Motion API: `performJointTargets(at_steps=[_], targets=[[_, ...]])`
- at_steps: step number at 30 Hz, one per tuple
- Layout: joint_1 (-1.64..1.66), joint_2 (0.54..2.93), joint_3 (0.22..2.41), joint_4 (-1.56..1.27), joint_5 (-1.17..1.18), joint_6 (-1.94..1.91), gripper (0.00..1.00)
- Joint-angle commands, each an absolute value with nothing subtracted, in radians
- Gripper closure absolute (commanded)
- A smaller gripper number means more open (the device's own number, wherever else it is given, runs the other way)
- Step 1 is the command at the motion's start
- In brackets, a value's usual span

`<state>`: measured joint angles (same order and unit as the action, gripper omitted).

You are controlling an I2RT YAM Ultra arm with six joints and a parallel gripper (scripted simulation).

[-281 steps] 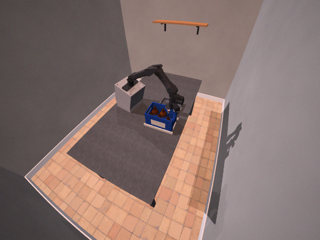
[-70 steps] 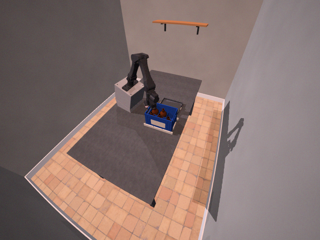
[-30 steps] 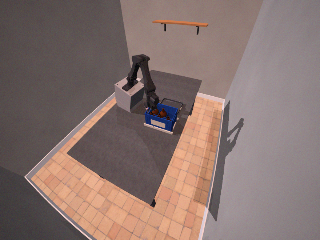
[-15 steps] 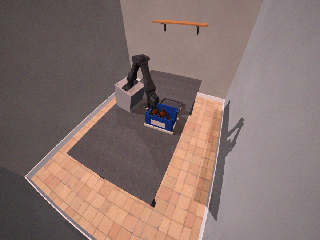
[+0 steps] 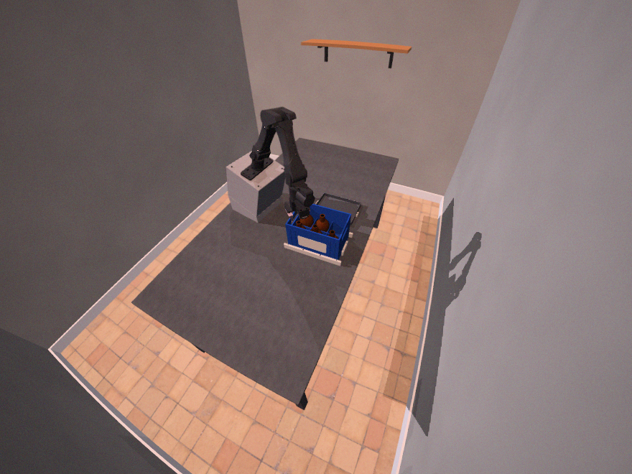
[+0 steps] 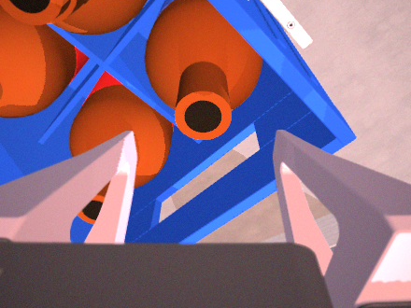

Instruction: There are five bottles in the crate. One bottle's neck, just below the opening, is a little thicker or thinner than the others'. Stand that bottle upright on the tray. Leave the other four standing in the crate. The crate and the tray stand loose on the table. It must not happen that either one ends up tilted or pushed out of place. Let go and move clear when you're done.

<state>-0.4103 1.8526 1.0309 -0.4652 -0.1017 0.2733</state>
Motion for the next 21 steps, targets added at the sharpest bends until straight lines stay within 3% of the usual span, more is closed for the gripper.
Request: performJointTargets(at_steps=[1,21], targets=[[-0.401,1.852,1.038,-0.445,-0.094,0.278,0.39],[-0.405,1.839,1.061,-0.458,-0.094,0.279,0.39]])
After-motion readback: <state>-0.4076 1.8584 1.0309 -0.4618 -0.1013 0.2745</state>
